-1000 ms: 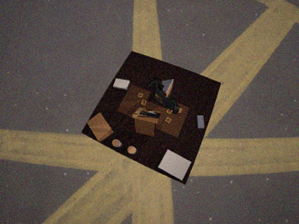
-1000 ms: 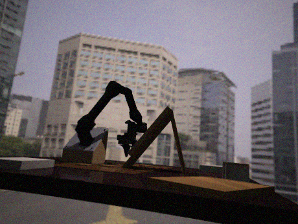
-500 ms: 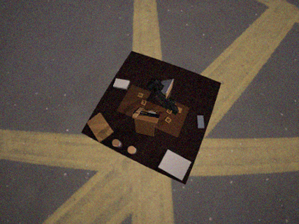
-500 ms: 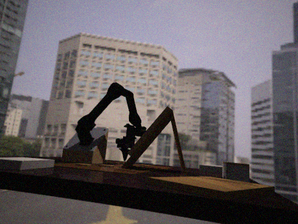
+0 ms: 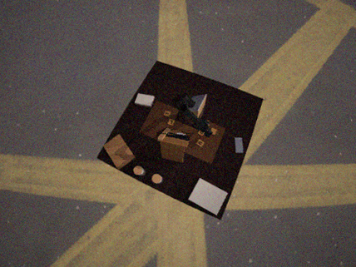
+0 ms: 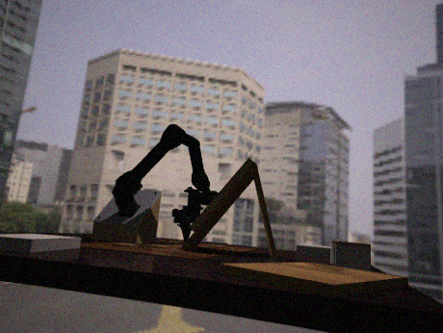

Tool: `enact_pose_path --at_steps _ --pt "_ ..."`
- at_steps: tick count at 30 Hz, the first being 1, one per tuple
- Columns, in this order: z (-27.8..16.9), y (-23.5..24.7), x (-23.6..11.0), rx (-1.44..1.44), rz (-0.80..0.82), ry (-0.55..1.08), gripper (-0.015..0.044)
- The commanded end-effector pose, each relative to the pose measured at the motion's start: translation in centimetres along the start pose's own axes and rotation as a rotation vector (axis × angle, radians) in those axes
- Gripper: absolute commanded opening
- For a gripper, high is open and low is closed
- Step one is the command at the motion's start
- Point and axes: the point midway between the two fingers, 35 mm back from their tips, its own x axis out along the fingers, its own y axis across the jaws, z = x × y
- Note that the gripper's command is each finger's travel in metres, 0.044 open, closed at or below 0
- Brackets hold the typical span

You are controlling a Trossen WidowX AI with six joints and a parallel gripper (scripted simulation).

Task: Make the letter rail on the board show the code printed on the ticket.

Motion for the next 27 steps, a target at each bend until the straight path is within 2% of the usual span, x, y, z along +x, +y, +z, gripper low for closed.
enact_pose_path --at_steps 1,23,24,27 --pt "0.13 0.25 0.72 -0.007 0.009 -0.001 0.0340" --pt "0.13 0.25 0.72 -0.007 0.009 -0.001 0.0340" --pt "0.13 0.25 0.72 -0.007 0.009 -0.001 0.0314" --pt "0.13 0.25 0.72 -0.007 0.009 -0.001 0.0294"
